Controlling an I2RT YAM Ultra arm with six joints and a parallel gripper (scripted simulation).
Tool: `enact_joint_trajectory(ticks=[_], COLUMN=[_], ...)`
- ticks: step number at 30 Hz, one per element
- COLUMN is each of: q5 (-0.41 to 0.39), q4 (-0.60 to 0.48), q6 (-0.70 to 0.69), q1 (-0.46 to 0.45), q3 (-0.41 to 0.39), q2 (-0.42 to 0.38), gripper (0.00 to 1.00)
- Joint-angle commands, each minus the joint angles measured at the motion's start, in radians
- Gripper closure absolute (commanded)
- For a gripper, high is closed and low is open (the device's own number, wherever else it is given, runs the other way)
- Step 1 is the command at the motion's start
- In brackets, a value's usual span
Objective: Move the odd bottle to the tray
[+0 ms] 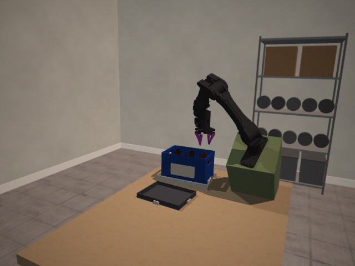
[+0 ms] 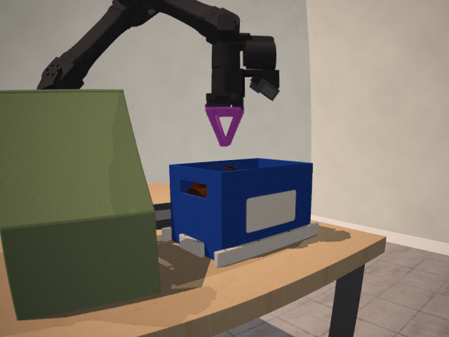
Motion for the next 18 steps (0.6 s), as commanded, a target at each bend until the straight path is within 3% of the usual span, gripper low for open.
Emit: enact_joint_trajectory(ticks=[1,10,11,18], q5=[-0.005,-0.009,-0.007,-0.013], q4=[0.028,0.06,0.065,0.102], q6=[0.013,0.023,0.025,0.038], q1=[-0.011,0.001,-0.002,0.015], q3=[-0.022,-0.029,-0.026,-0.048], q2=[0.004,0.023,-0.009,0.038], gripper=[0.39,0.39,0.39,0.39])
